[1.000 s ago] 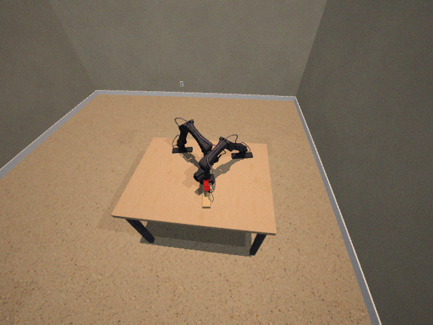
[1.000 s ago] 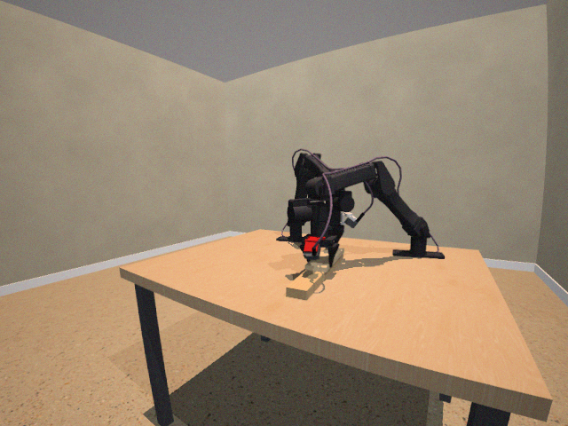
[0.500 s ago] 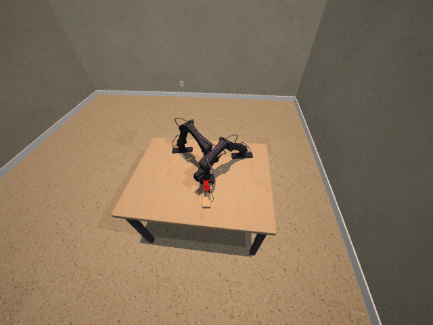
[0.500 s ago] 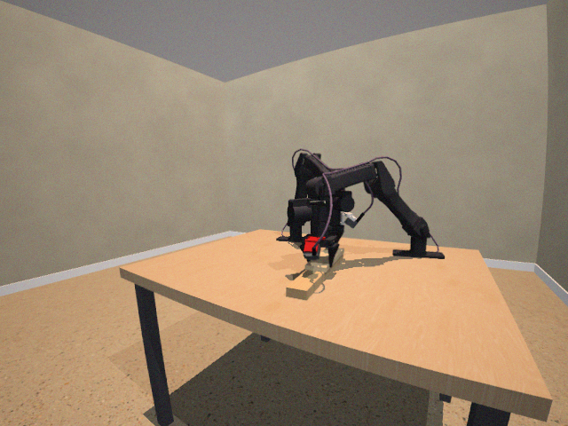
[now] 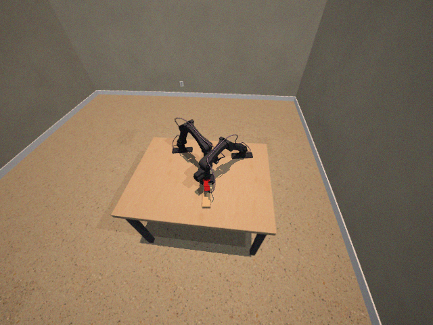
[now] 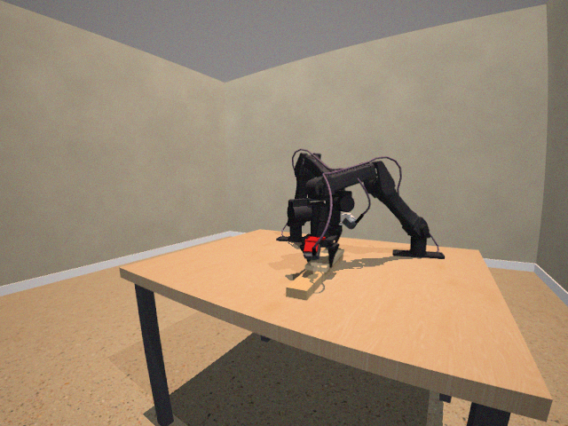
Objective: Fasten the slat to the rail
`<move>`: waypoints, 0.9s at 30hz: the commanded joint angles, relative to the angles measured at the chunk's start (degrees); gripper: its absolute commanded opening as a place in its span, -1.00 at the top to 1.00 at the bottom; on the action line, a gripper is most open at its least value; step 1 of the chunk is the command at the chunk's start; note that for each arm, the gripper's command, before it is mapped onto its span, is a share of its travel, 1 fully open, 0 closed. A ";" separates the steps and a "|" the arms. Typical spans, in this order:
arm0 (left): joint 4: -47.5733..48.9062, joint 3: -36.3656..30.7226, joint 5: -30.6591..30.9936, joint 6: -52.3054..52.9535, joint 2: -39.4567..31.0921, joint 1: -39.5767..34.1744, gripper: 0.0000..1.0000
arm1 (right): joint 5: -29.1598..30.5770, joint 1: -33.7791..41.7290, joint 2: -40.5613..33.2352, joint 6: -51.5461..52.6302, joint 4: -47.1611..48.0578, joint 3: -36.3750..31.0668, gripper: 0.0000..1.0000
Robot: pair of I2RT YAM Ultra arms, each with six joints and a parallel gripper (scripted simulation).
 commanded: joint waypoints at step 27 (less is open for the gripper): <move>0.03 0.25 -0.02 0.00 -0.54 0.00 -0.45 | -0.52 -0.28 -0.40 61.03 0.25 0.30 0.78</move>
